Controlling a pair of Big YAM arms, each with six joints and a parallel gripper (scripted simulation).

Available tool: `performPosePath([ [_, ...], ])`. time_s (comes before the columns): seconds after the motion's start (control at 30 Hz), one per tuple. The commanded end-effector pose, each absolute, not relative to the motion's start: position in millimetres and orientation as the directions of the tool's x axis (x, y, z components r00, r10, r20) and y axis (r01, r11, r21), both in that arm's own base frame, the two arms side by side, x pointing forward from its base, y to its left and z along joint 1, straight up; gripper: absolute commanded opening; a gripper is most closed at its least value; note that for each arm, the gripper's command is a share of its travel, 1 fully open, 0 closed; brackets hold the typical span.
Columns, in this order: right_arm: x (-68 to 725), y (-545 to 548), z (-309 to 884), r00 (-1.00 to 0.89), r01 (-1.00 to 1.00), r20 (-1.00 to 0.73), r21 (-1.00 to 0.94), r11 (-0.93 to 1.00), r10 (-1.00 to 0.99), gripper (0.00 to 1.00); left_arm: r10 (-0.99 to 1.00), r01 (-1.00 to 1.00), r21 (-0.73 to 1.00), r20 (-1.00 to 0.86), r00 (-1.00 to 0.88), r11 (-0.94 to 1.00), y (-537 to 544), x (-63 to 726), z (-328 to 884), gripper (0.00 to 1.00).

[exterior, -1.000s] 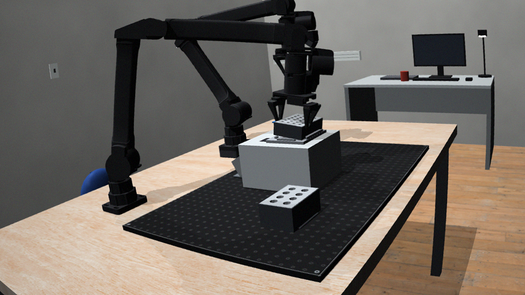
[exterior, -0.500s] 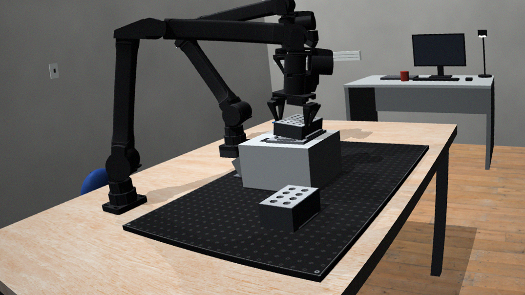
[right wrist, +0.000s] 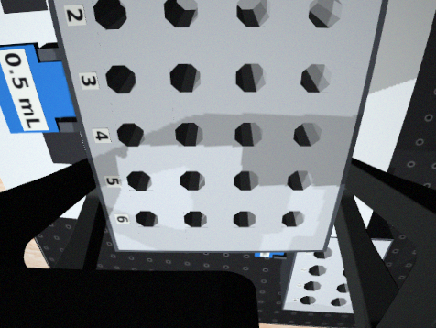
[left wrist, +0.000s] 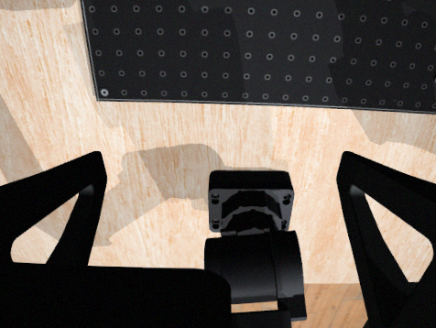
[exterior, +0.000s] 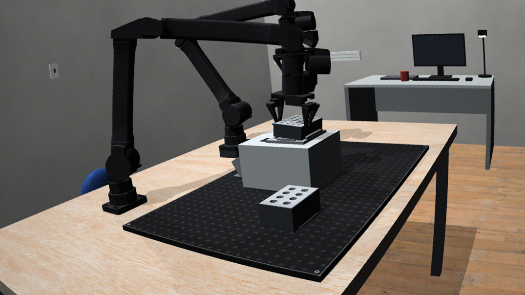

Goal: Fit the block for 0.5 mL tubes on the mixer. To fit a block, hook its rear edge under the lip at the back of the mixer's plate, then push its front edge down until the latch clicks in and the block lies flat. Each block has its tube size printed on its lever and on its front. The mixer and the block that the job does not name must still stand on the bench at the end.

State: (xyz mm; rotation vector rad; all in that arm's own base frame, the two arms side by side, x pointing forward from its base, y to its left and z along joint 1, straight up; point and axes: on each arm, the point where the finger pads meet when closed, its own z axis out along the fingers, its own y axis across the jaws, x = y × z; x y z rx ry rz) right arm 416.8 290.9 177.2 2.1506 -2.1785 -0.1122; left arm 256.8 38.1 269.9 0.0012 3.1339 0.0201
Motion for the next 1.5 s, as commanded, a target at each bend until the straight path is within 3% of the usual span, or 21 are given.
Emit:
performPosePath([
  [0.0,429.8,294.5,211.5,-0.041,-0.999,-0.046,0.023,0.040,-0.998,0.00,-0.013,-0.013,0.014,-0.011,-1.000,1.000,41.1,258.0,270.1,1.00],
  [0.4,429.4,293.5,209.4,-0.044,-0.999,-0.049,-0.013,0.045,-0.998,0.00,-0.014,-0.014,0.014,-0.009,-1.000,1.000,41.1,257.6,269.8,1.00],
  [0.43,429.4,293.5,209.4,-0.044,-0.999,-0.049,-0.013,0.045,-0.998,1.00,-0.014,-0.014,0.014,-0.009,-1.000,1.000,41.1,257.6,269.8,1.00],
  [1.47,429.4,293.5,209.4,-0.044,-0.999,-0.049,-0.013,0.045,-0.998,1.00,-0.015,-0.015,0.013,-0.004,-1.000,1.000,41.2,256.7,269.0,1.00],
])
